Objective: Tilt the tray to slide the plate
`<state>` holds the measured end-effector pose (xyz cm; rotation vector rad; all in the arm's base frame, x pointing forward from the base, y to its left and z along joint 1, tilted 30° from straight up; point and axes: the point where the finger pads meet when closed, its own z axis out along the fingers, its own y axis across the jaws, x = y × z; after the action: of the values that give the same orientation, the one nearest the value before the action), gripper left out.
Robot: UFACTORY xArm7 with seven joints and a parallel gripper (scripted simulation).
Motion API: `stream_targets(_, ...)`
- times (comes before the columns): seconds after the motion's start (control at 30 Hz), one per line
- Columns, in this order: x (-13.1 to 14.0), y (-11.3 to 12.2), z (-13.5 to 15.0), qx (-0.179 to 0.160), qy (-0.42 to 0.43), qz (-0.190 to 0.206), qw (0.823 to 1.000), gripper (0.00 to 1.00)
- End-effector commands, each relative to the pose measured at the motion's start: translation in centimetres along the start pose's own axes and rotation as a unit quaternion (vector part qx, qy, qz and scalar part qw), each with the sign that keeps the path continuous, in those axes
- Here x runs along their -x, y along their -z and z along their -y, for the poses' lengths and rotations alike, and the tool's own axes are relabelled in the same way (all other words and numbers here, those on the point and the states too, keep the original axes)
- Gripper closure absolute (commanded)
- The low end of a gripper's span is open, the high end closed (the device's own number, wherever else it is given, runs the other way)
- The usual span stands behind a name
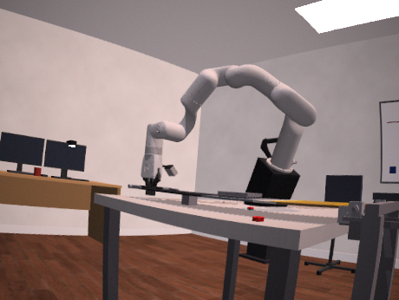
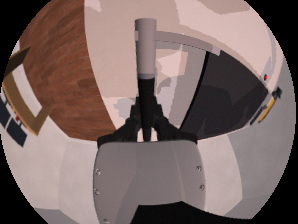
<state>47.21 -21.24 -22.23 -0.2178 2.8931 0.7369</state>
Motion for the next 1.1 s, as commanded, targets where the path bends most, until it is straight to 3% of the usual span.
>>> stream_targets(0.0, 0.1, 0.2, 0.2, -0.002, 0.0, 0.001, 1.0, 1.0)
stream_targets(0.53, 0.1, 0.2, 0.2, -0.002, 0.0, 0.001, 1.0, 1.0)
stream_targets(1.07, 0.1, 8.1, -0.2, -0.002, 0.0, 0.001, 1.0, 1.0)
